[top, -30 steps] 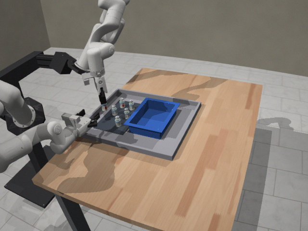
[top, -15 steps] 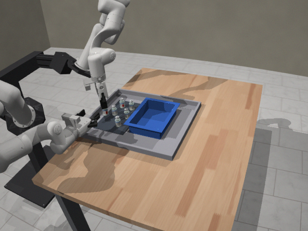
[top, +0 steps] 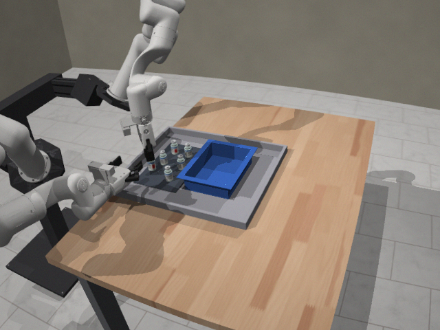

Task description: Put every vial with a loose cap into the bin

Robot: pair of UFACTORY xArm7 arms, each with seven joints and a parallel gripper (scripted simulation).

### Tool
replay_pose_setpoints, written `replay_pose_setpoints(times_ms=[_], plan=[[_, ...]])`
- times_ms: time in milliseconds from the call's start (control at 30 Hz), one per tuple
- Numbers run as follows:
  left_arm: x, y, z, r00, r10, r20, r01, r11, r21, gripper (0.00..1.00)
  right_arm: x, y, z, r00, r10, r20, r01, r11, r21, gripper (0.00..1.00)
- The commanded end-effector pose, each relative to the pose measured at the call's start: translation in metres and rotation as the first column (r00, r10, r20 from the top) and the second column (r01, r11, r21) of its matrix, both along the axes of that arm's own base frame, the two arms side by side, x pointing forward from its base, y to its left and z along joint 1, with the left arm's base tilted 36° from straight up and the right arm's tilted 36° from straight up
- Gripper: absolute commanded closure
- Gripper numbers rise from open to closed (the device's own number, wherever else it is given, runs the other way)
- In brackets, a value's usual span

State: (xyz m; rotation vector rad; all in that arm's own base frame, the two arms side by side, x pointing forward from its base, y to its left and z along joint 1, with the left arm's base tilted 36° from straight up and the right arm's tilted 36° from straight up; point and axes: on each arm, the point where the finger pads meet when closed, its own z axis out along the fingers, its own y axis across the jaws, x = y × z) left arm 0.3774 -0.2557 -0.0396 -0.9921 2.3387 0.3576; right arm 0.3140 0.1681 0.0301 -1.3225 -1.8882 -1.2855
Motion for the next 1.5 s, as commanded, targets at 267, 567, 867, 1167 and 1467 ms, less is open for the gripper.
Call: replay_pose_setpoints(times_ms=[267, 567, 867, 1167, 1467], plan=[[0.005, 0.003, -0.009, 1.0, -0.003, 0.001, 0.003, 1.0, -0.004, 0.77, -0.001, 0.001, 0.001, 1.0, 0.003, 0.001, -0.003, 1.0, 0.001, 0.0], [0.011, 0.008, -0.02, 1.0, -0.003, 0.001, 0.003, 1.0, -0.004, 0.77, -0.001, 0.0, 0.001, 1.0, 0.003, 0.001, -0.003, 1.0, 0.001, 0.0], [0.01, 0.007, -0.018, 1.0, -0.003, 0.001, 0.003, 1.0, -0.004, 0.77, -0.001, 0.001, 0.001, 1.0, 0.003, 0.001, -0.003, 1.0, 0.001, 0.0], [0.01, 0.007, -0.019, 1.0, -0.003, 0.001, 0.003, 1.0, -0.004, 0.5, -0.001, 0.001, 0.001, 1.0, 0.003, 0.001, -0.003, 1.0, 0.001, 0.0], [0.01, 0.007, -0.019, 1.0, -0.003, 0.001, 0.003, 1.0, -0.004, 0.5, -0.001, 0.001, 0.001, 1.0, 0.003, 0.001, -0.003, 1.0, 0.001, 0.0]])
